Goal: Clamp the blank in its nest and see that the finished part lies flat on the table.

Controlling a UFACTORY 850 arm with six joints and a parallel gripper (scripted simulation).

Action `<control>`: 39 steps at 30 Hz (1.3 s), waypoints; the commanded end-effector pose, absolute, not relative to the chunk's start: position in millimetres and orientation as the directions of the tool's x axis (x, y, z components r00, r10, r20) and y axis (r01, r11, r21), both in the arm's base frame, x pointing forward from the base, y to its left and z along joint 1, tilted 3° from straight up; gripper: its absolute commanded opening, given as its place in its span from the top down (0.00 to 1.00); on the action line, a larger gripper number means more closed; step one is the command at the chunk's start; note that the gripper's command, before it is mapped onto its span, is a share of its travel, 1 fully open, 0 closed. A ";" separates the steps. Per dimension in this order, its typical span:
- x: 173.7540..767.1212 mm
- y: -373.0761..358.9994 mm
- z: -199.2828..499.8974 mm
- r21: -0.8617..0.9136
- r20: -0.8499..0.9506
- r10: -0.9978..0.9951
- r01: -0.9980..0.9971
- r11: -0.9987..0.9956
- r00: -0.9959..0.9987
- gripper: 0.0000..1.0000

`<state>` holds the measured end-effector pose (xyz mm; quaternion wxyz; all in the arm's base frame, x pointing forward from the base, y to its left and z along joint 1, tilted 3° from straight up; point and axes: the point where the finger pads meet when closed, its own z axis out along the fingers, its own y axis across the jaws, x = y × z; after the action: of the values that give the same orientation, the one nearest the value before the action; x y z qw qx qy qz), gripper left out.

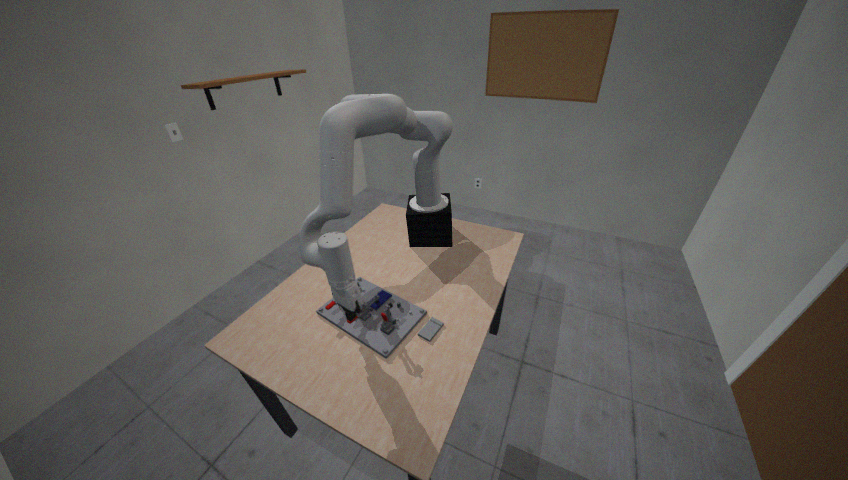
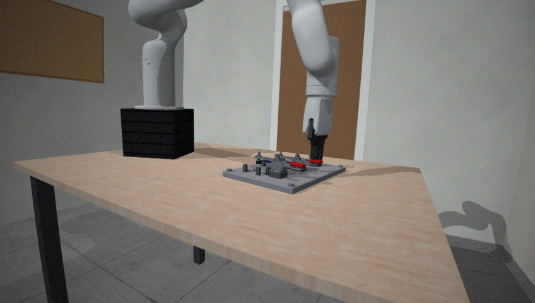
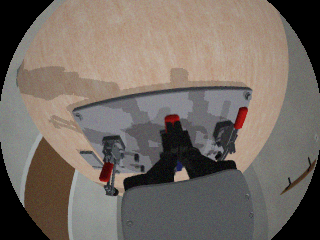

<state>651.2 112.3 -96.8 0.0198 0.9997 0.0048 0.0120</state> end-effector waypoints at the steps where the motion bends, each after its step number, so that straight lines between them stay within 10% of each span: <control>1: 652.1 112.5 -96.5 0.039 0.025 0.010 0.009 -0.999 1.000 1.00; 39: 652.2 112.3 -100.5 0.039 0.025 0.010 0.009 -0.999 1.000 1.00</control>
<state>652.5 112.2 -100.1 0.0196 0.9997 0.0046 0.0131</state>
